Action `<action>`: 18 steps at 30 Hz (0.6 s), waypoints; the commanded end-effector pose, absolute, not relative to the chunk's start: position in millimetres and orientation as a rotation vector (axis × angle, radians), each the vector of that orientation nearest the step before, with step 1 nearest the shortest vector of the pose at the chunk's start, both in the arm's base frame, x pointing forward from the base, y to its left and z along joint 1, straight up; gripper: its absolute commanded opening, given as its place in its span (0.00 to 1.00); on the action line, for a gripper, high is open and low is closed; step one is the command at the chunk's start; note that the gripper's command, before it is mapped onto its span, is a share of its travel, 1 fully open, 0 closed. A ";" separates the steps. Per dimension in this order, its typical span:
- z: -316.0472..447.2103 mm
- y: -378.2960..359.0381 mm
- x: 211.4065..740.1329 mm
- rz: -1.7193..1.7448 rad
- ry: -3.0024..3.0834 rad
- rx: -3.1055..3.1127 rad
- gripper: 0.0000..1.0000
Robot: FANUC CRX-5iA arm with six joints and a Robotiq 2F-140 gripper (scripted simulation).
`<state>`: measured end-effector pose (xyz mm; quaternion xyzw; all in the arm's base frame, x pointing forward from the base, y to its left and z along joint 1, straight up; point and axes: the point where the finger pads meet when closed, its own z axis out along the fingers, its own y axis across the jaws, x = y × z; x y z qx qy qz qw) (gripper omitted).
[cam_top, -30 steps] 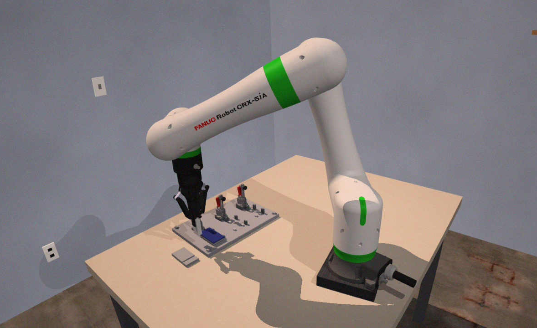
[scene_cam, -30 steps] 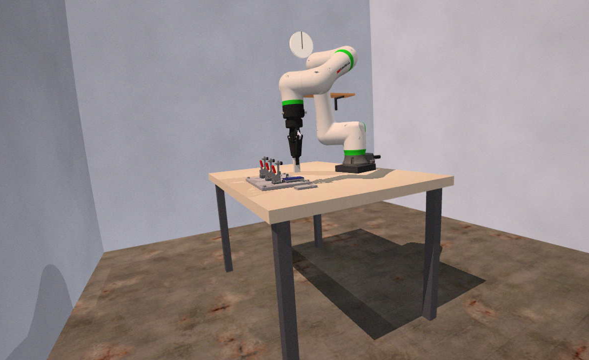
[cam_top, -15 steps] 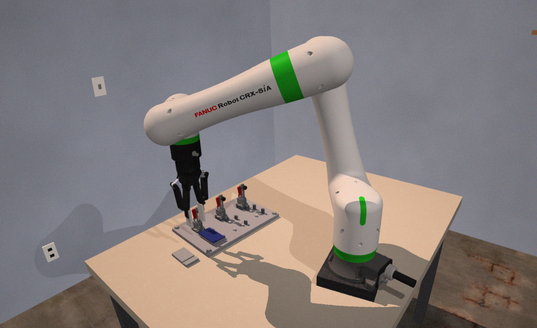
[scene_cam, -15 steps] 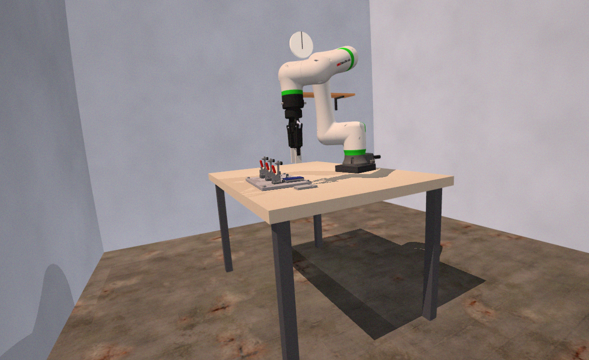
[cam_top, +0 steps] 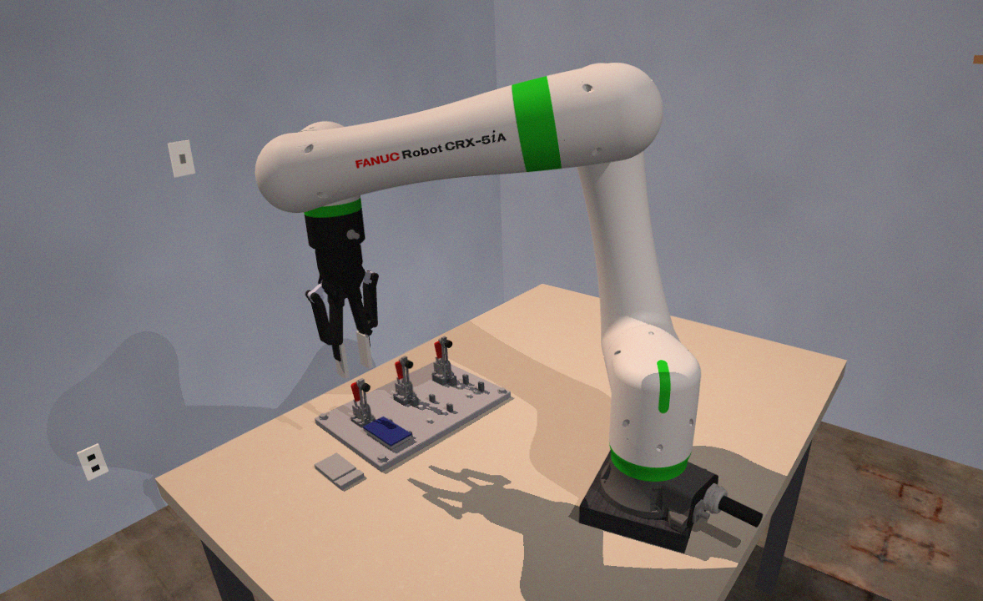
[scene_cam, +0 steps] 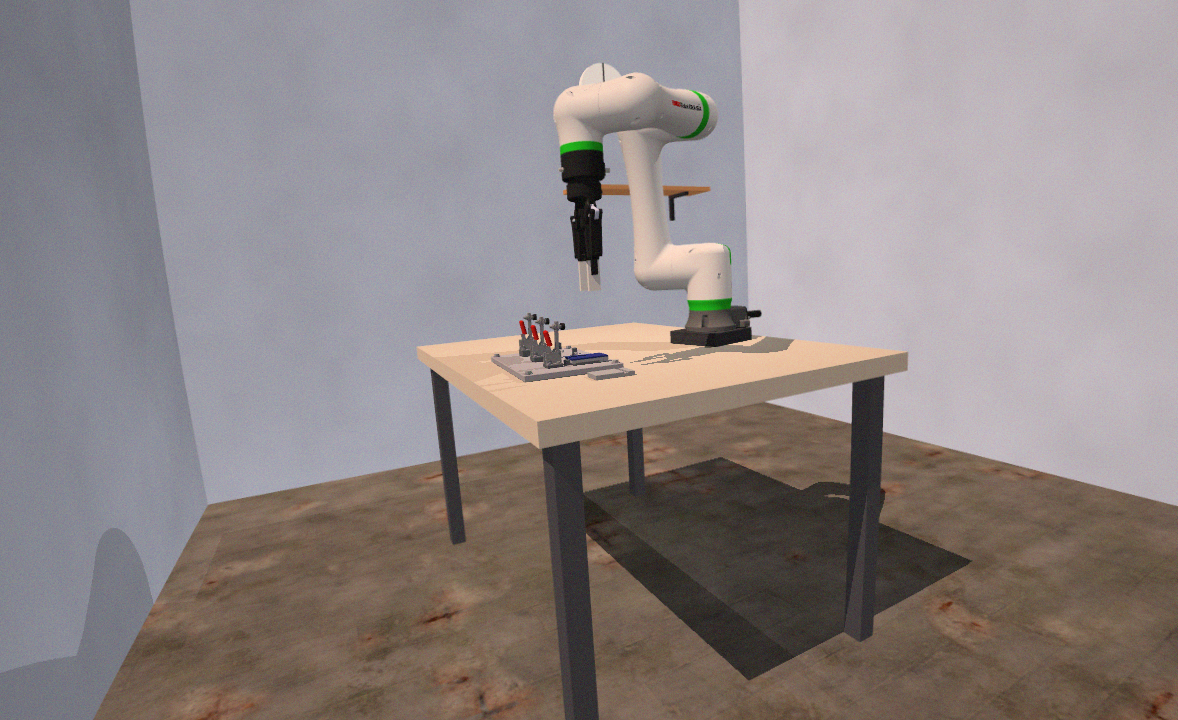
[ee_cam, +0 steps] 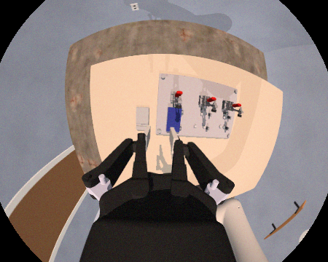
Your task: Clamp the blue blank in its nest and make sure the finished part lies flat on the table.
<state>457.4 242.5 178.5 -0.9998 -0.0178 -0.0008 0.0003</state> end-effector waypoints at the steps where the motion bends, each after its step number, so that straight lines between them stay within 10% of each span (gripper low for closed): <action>1: 178.6 234.1 457.8 -0.003 -0.056 -3.140 0.28; 18: 178.6 193.1 459.3 -0.003 -0.056 -3.140 0.28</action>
